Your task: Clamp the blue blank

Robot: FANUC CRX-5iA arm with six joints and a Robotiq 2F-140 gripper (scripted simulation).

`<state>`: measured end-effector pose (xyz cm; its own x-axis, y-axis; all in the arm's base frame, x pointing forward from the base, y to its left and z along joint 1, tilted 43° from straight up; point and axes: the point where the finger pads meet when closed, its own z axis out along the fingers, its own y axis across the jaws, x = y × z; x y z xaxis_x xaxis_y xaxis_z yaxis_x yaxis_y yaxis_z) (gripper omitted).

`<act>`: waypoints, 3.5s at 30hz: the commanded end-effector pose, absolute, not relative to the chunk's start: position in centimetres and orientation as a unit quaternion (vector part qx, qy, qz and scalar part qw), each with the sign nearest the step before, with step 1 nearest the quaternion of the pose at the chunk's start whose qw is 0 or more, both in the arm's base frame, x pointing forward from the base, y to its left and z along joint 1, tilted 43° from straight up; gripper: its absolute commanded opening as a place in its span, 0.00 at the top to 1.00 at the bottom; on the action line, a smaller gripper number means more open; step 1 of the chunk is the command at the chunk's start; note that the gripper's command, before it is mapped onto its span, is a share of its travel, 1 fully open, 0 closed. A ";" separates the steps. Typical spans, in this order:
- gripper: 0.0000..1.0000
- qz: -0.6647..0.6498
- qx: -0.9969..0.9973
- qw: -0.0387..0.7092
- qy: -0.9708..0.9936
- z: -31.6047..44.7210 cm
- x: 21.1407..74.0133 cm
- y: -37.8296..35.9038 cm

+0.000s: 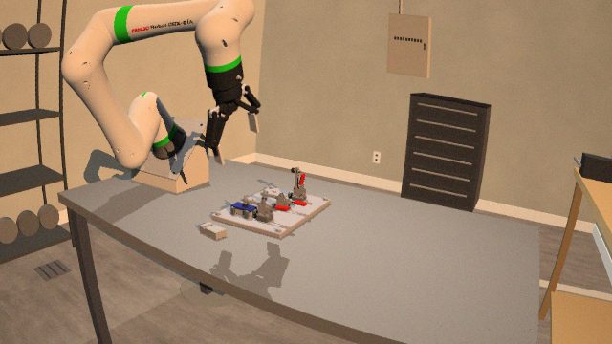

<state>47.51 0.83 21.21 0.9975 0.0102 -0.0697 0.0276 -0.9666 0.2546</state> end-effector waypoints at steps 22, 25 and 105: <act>0.00 0.037 0.925 0.366 0.094 14.8 45.2 3.5; 0.00 0.038 0.925 0.367 0.095 14.7 45.2 3.5; 0.72 0.038 0.925 0.367 0.095 14.8 45.2 3.5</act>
